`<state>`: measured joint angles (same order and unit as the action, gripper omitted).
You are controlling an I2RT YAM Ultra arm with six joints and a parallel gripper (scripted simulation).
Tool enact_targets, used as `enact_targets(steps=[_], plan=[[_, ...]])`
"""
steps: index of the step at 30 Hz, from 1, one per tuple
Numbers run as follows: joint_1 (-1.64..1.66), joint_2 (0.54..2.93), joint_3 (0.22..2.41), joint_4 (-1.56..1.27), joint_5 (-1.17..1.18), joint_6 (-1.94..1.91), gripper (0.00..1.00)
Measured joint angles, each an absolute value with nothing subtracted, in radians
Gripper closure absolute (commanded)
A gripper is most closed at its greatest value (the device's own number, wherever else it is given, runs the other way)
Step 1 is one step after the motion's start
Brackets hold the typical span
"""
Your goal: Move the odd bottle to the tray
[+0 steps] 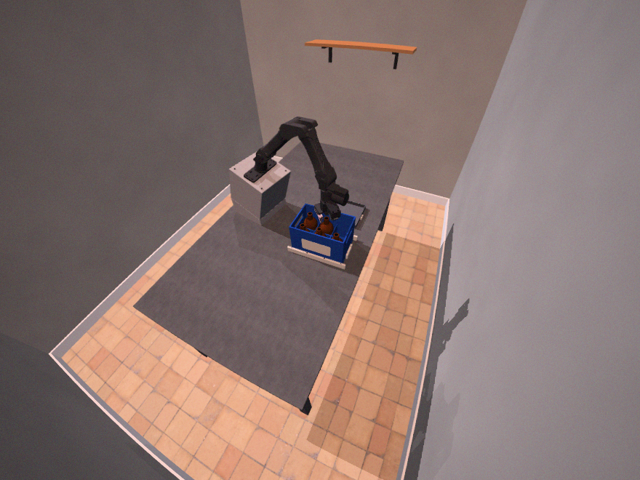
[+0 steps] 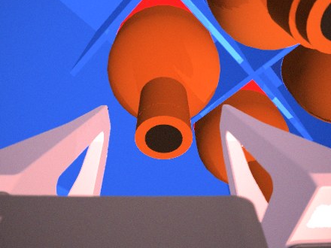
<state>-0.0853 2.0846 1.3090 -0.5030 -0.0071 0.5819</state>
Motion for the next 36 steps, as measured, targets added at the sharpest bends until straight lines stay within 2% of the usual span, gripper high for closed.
enact_targets(steps=[36], plan=[[-0.085,1.893,1.342,-0.719,-0.007,0.582,0.39]])
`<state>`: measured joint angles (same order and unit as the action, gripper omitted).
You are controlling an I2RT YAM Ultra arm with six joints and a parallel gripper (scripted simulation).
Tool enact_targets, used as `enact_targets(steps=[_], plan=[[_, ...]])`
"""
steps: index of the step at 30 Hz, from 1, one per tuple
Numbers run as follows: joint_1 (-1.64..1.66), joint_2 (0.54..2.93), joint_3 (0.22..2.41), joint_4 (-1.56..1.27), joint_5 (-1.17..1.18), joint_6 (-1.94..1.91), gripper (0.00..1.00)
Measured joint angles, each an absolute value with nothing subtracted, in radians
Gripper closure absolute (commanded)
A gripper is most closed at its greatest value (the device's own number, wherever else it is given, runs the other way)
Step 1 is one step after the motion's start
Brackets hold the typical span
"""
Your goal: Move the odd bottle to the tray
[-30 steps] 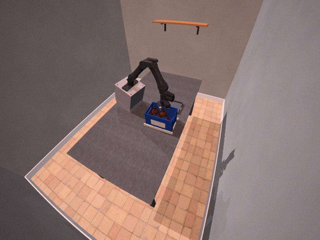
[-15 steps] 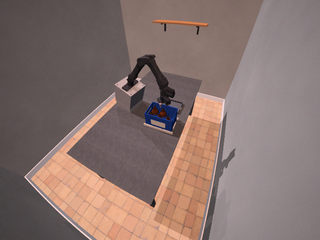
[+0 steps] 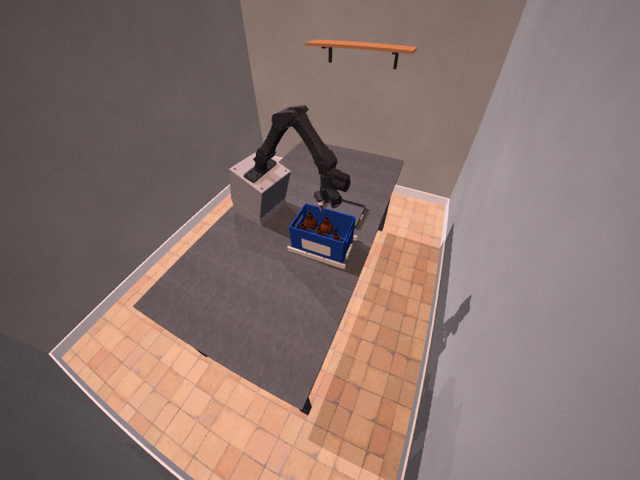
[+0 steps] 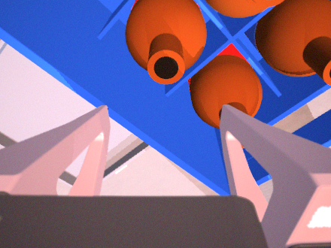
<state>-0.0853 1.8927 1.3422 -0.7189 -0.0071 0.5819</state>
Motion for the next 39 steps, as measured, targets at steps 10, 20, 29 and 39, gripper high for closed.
enact_targets(steps=[10,20,29,39], plan=[[-0.085,1.893,1.342,-0.729,-0.007,0.582,0.39],[-0.085,1.893,1.342,-0.730,-0.007,0.582,1.00],[-0.085,1.893,1.342,-0.730,-0.007,0.582,1.00],[-0.085,1.893,1.342,-0.730,-0.007,0.582,1.00]])
